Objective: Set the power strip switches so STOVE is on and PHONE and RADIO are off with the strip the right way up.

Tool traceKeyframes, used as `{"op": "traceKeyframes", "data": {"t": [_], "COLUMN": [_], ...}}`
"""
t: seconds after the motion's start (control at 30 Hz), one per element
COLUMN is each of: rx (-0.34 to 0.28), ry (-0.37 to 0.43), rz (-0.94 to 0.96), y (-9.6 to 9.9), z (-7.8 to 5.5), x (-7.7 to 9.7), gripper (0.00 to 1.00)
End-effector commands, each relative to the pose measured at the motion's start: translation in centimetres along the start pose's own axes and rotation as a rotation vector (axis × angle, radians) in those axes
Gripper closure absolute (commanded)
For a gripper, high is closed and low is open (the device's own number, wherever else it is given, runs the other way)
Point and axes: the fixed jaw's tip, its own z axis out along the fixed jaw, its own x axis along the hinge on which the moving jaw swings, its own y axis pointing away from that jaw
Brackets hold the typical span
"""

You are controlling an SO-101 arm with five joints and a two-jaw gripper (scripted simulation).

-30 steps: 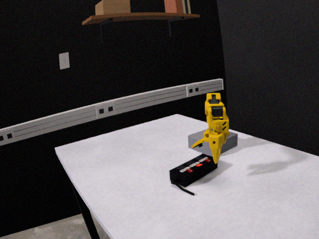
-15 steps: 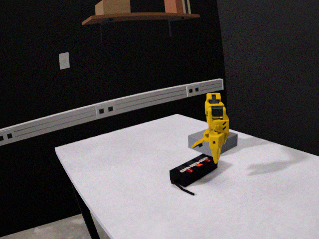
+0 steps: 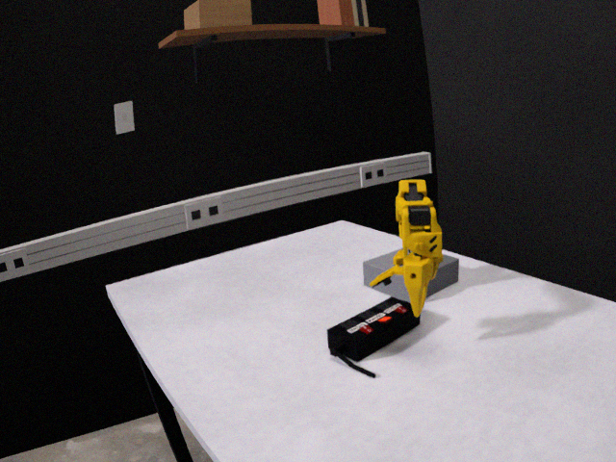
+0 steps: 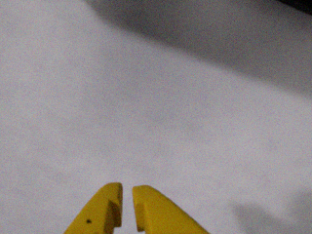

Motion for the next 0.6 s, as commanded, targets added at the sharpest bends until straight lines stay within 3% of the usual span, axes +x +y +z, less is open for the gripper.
{"op": "traceKeyframes", "data": {"t": [0.0, 0.2, 0.57], "rx": [0.027, 0.027, 0.027], "ry": [-0.009, -0.009, -0.01], "rz": [-0.016, 0.01, 0.116], "y": [-0.4, -0.4, -1.3], "z": [0.7, 0.7, 1.1], "x": [0.1, -0.6, -3.9], "gripper": [1.0, 1.0, 1.0]}}
